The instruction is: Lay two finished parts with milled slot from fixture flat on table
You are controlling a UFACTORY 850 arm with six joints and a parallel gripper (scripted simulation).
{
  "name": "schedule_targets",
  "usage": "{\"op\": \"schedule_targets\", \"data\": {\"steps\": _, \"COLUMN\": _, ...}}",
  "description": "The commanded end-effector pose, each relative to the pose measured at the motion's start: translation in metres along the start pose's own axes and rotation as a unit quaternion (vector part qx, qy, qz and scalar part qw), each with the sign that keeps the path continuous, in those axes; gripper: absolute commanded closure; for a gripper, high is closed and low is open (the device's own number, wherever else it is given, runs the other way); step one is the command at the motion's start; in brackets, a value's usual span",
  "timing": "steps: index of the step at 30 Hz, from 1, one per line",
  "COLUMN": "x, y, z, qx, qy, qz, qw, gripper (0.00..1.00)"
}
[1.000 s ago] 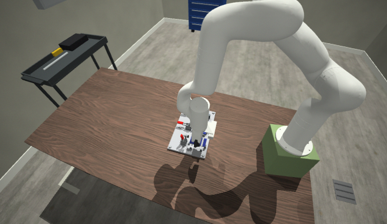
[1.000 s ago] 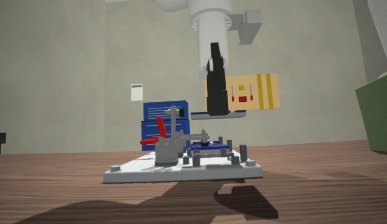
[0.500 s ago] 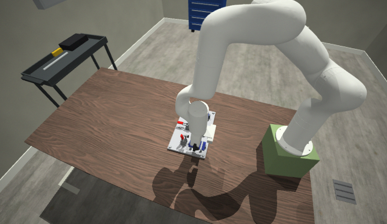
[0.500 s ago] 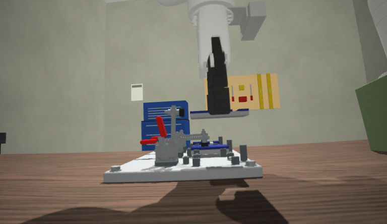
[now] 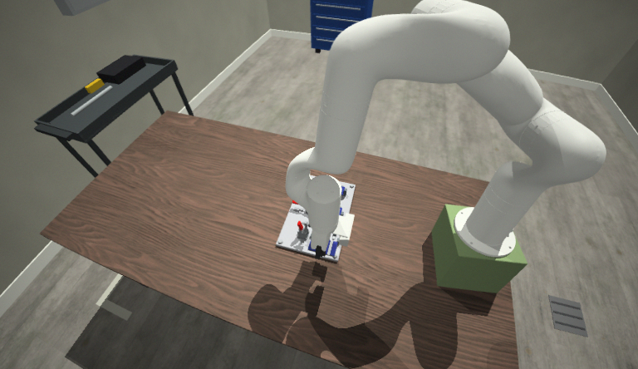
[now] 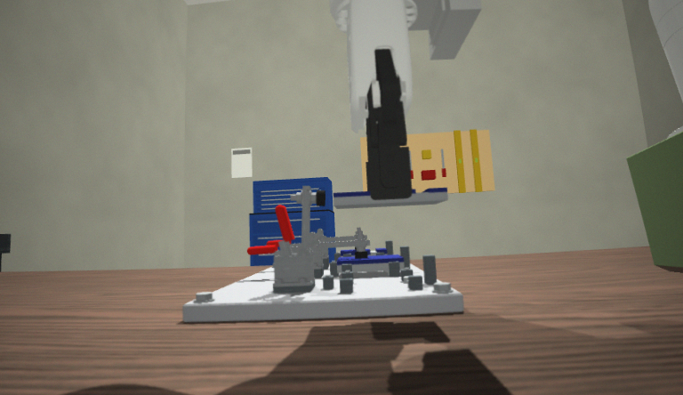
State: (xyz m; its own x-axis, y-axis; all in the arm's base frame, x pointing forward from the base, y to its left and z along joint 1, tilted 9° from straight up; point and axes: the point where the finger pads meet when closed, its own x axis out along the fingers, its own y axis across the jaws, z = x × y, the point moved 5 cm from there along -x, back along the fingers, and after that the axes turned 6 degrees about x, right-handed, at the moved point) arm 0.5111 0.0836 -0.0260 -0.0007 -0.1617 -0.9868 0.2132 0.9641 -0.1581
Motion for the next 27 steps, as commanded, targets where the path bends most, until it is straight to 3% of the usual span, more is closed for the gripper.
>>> {"op": "schedule_targets", "data": {"steps": 1, "x": -0.001, "y": 0.012, "z": 0.000, "qx": 0.000, "qy": 0.000, "qz": 0.000, "qw": 1.000, "gripper": 1.00}}
{"op": "schedule_targets", "data": {"steps": 27, "x": -0.001, "y": 0.052, "z": -0.004, "qx": 0.000, "qy": 0.000, "qz": 0.000, "qw": 1.000, "gripper": 1.00}}
